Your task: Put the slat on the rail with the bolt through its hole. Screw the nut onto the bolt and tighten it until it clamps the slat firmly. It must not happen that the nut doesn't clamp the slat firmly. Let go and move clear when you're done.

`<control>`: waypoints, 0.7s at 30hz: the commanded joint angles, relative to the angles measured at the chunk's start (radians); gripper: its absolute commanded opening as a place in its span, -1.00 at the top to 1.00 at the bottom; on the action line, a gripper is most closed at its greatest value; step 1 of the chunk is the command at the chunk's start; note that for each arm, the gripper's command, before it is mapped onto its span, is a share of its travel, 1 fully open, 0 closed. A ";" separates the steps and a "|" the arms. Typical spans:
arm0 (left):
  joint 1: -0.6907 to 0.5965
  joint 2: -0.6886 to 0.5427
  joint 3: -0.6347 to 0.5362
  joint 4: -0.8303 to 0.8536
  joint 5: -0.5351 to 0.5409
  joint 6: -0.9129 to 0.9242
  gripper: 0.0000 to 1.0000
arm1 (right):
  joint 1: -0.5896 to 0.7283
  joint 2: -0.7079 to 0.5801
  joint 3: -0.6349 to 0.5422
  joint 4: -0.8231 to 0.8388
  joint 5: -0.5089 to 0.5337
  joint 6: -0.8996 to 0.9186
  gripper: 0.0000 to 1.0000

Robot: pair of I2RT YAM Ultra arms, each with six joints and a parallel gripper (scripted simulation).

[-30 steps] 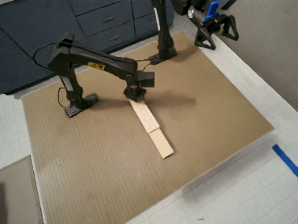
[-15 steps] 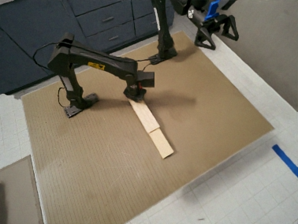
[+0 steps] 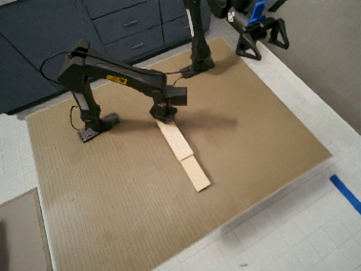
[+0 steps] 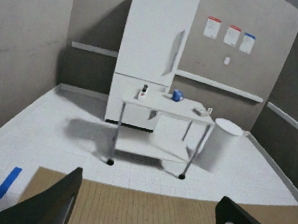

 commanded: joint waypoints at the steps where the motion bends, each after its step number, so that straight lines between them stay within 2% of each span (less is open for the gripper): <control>1: 0.000 -0.002 0.005 0.005 0.000 0.000 -1.00 | 0.000 -0.001 -0.010 0.019 0.000 0.000 0.75; 21: 0.000 -0.002 0.005 0.005 0.000 0.000 -1.00 | 0.000 0.001 -0.017 0.028 0.000 0.000 0.75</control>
